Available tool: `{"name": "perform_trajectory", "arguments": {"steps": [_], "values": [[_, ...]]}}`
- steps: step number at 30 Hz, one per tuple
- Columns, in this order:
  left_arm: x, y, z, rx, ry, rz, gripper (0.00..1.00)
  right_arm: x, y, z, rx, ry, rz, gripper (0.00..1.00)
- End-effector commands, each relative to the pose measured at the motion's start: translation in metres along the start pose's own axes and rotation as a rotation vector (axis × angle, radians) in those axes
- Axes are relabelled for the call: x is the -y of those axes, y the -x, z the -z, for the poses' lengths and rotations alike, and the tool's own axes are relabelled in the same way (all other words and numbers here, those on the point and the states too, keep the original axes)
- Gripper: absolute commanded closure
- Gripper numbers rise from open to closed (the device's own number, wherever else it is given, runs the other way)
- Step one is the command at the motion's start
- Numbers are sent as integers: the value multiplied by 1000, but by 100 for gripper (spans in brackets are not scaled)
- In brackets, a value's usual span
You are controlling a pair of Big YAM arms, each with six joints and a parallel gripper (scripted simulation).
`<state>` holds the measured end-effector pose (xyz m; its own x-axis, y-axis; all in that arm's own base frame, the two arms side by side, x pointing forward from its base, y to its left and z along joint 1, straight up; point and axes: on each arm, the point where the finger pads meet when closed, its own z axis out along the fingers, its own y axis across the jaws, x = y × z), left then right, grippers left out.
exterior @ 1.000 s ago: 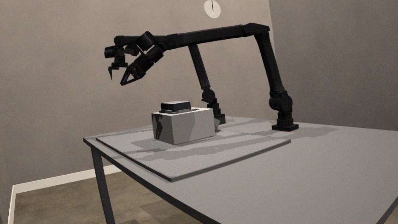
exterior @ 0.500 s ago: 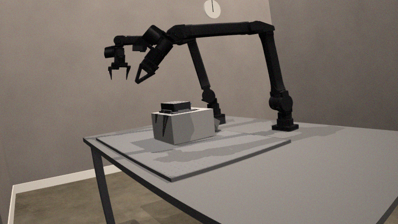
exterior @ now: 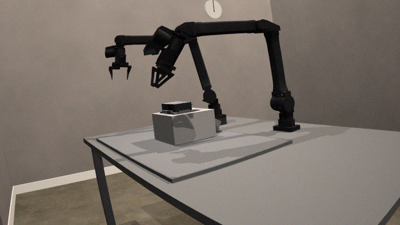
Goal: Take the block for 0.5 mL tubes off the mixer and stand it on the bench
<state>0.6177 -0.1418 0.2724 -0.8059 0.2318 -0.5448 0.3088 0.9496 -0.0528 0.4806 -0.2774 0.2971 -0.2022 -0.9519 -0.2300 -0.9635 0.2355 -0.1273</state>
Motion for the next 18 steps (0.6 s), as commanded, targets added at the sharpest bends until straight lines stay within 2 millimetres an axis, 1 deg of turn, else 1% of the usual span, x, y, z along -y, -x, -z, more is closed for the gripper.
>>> {"name": "perform_trajectory", "arguments": {"steps": [1, 5, 6, 7, 11, 13, 14, 16, 17, 18], "values": [[7, 9, 26, 6, 7, 1, 0, 11, 9, 27, -26, -63, 20, 0], [4, -3, 36, -69, 28, 37, 0, 13, 5, 21, -22, -52, 16, 0], [1, -5, 39, -55, 24, 33, 0, 14, 5, 19, -21, -50, 15, 0], [-4, -7, 43, -41, 25, 33, 0, 15, 4, 17, -20, -47, 14, 0], [-23, -29, 56, -28, 30, 30, 0, 16, 2, 13, -17, -42, 12, 0], [-29, -37, 61, -81, 51, 51, 0, 17, 2, 13, -18, -42, 12, 0], [-31, -41, 62, -107, 56, 60, 0, 17, 2, 14, -18, -44, 12, 0], [-31, -41, 62, -107, 56, 60, 0, 17, 2, 14, -18, -44, 12, 0], [-24, -42, 56, -123, 50, 56, 0, 17, 2, 17, -20, -49, 13, 0], [-23, -47, 58, -150, 55, 66, 0, 17, 3, 19, -22, -54, 15, 0]]}}
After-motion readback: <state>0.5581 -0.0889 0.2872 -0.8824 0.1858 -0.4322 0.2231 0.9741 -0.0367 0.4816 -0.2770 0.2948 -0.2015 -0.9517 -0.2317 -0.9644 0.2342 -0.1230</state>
